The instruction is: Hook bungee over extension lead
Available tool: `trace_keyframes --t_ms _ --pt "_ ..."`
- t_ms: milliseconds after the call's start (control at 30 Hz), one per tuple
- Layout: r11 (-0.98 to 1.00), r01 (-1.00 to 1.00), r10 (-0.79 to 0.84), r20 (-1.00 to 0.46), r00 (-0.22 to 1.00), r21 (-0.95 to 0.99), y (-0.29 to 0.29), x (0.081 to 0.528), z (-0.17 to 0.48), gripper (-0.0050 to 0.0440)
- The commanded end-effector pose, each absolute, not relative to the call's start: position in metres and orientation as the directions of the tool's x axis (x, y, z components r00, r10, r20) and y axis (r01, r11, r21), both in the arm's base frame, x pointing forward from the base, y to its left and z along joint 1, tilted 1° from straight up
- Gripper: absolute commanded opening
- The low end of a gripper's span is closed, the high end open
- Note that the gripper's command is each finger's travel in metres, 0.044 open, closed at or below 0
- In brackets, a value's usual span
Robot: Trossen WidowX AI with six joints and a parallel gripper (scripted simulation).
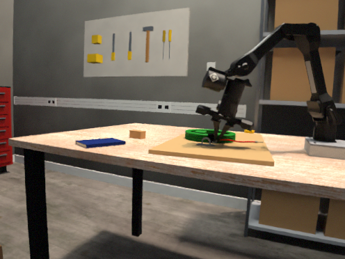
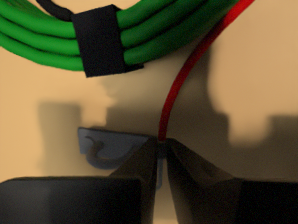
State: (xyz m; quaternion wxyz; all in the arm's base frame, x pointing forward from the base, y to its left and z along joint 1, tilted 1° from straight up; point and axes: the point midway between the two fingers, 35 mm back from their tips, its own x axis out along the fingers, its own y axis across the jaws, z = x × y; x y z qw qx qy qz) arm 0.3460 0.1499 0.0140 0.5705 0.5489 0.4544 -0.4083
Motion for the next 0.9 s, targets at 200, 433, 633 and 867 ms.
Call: trace_keyframes --t_ms 200,433,633,867 --pt "0.061 0.958 0.044 -0.96 0.278 0.28 0.152 0.3506 0.0248 -0.005" --pt "0.061 0.958 0.044 -0.96 0.278 0.28 0.1521 0.351 0.0248 -0.005" --pt "0.061 0.958 0.044 -0.96 0.278 0.28 0.1523 0.3525 0.0248 -0.005" --pt "0.062 0.958 0.045 -0.96 0.278 0.28 0.1527 0.3556 0.0247 -0.005"
